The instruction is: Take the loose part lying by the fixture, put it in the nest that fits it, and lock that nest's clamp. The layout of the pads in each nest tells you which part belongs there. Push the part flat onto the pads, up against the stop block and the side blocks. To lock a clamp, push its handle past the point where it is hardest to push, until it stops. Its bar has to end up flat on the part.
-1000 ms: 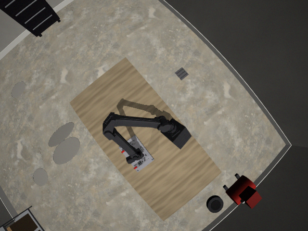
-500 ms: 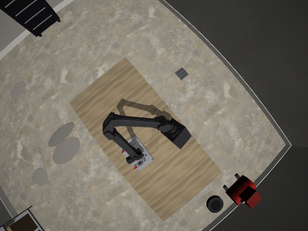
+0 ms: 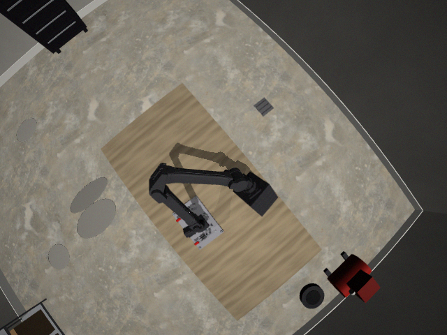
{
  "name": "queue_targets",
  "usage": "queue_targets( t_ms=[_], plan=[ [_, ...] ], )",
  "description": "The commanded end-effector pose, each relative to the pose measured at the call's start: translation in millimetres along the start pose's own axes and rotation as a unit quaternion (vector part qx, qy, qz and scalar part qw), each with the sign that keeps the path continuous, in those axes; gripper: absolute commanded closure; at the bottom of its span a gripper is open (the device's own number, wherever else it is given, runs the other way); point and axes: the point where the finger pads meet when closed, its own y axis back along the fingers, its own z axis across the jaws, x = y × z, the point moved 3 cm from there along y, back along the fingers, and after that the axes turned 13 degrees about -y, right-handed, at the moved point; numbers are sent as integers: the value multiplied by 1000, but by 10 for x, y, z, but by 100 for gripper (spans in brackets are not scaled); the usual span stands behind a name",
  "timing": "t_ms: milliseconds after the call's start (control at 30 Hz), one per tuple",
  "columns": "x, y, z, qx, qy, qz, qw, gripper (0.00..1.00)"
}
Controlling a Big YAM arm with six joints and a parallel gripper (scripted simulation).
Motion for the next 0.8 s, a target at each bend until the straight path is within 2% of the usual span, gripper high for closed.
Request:
queue_targets(
  t_ms=[0,767],
  plan=[
    [115,-111,-19,1,3,11,1000,100],
    [149,-149,-19,1,3,11,1000,100]
  ],
)
